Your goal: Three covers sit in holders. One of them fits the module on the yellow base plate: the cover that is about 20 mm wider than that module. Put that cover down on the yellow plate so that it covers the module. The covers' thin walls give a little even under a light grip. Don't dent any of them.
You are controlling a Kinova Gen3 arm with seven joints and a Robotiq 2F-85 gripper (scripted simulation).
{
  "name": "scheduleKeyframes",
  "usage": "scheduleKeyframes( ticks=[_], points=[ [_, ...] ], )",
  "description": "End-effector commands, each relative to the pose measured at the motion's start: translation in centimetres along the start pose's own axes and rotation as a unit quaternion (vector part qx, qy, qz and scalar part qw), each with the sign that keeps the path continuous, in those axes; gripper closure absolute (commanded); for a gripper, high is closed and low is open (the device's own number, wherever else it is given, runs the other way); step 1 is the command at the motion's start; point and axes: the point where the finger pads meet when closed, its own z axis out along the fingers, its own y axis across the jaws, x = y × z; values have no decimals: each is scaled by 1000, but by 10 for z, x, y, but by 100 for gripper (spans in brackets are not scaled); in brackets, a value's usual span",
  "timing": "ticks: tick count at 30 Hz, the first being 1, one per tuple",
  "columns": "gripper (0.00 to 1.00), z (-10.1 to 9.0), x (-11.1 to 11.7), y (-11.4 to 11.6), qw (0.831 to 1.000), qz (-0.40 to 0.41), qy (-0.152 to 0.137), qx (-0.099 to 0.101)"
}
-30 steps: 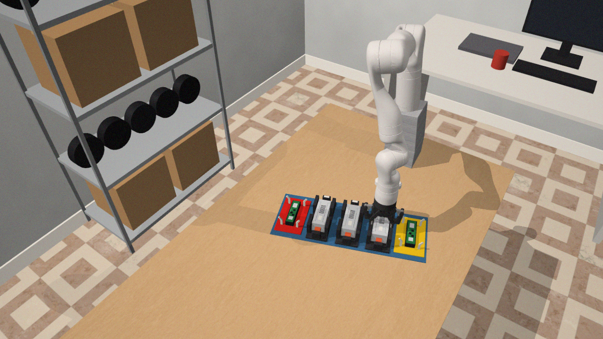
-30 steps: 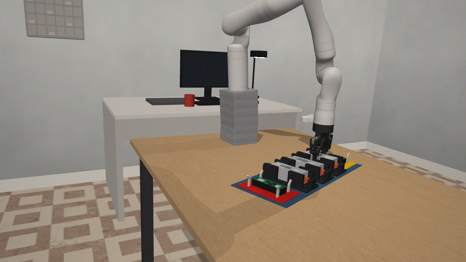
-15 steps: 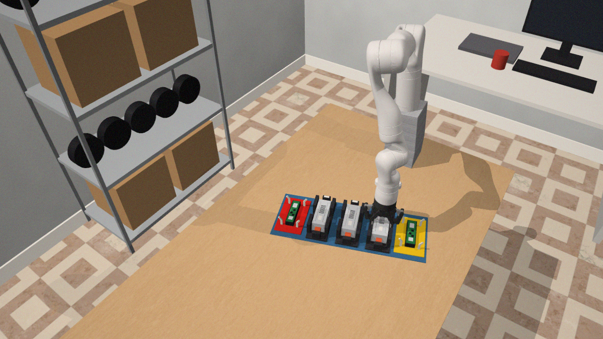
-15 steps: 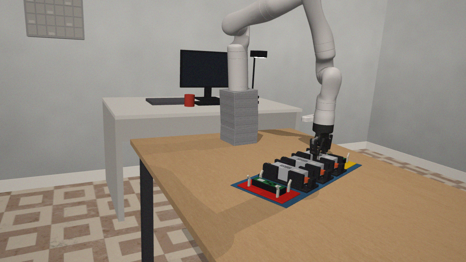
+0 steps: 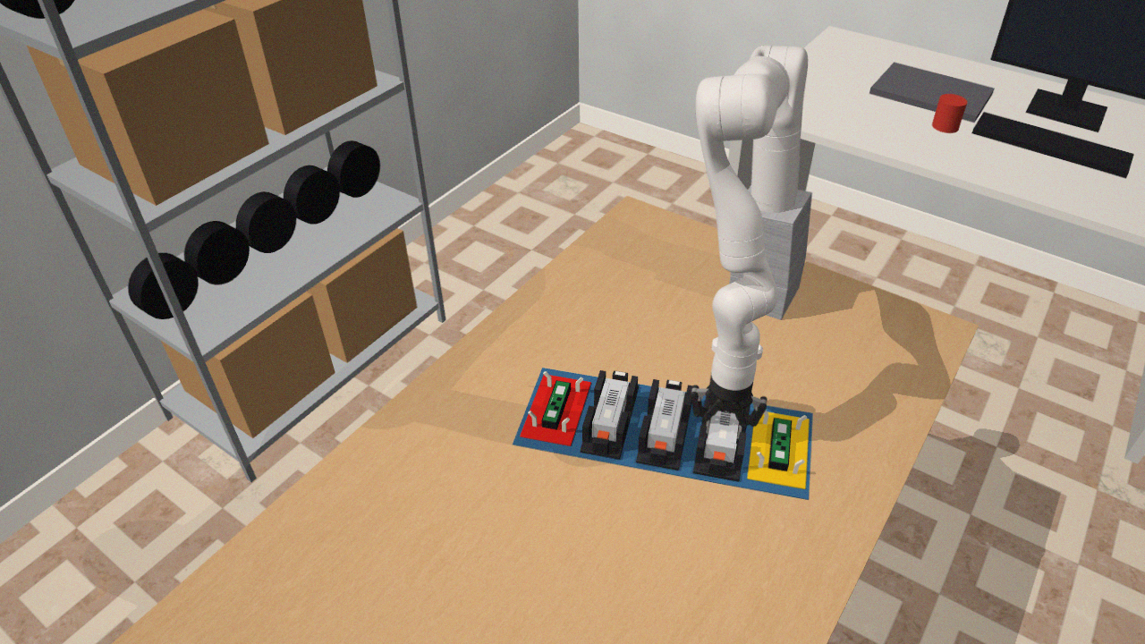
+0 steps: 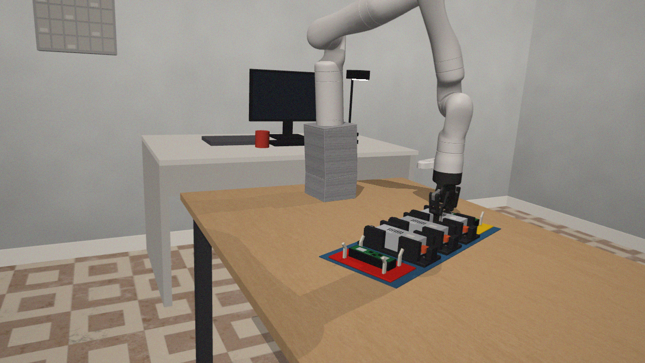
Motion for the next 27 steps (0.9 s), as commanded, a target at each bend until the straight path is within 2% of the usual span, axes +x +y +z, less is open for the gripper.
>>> scheduleKeyframes(
  ticks=[1,15,25,27],
  points=[
    [100,-1,-1,0,1000,0,-1,0],
    [100,-1,-1,0,1000,0,-1,0],
    [100,-31,-1,0,1000,0,-1,0],
    [100,-31,-1,0,1000,0,-1,0]
  ],
)
